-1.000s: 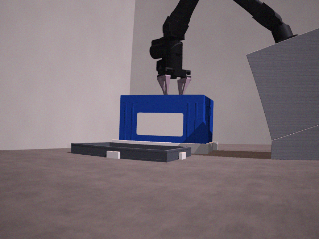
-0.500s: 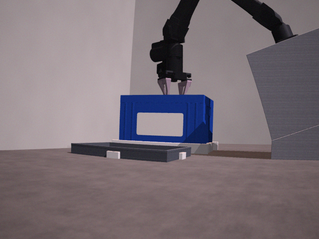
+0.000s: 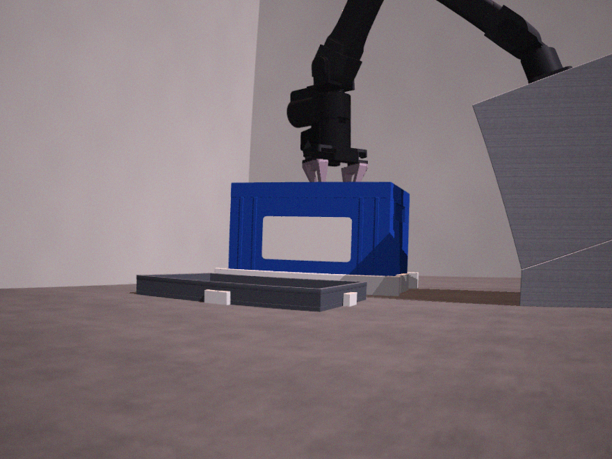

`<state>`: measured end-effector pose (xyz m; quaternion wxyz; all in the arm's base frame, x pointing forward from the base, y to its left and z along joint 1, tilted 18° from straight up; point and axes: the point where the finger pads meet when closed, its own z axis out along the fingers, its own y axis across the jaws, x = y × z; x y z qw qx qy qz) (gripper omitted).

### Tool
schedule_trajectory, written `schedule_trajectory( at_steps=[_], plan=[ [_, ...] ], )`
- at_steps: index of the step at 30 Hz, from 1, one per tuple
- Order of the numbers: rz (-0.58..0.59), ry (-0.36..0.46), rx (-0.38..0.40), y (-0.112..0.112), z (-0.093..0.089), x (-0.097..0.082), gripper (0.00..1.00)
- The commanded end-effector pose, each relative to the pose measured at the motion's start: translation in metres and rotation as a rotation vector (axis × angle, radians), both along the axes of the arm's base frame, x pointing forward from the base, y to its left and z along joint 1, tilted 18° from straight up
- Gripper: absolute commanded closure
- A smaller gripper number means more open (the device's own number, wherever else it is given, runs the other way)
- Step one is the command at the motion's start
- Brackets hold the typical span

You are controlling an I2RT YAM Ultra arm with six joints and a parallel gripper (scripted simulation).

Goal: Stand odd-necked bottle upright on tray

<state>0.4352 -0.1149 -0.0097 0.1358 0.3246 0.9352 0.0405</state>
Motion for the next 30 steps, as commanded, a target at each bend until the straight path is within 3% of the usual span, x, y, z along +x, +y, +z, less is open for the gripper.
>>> schedule_trajectory(
  at_steps=[1, 6, 9, 10, 30],
  plan=[
    [-0.002, -0.045, -0.022, -0.002, 0.010, 0.008, 0.39],
    [0.000, -0.019, -0.014, 0.000, -0.006, 0.007, 0.39],
    [0.000, -0.026, -0.016, 0.000, -0.004, 0.008, 0.39],
    [0.001, -0.055, -0.025, -0.001, 0.009, 0.012, 0.39],
    [0.003, -0.042, -0.021, 0.000, 0.000, 0.012, 0.39]
  ],
)
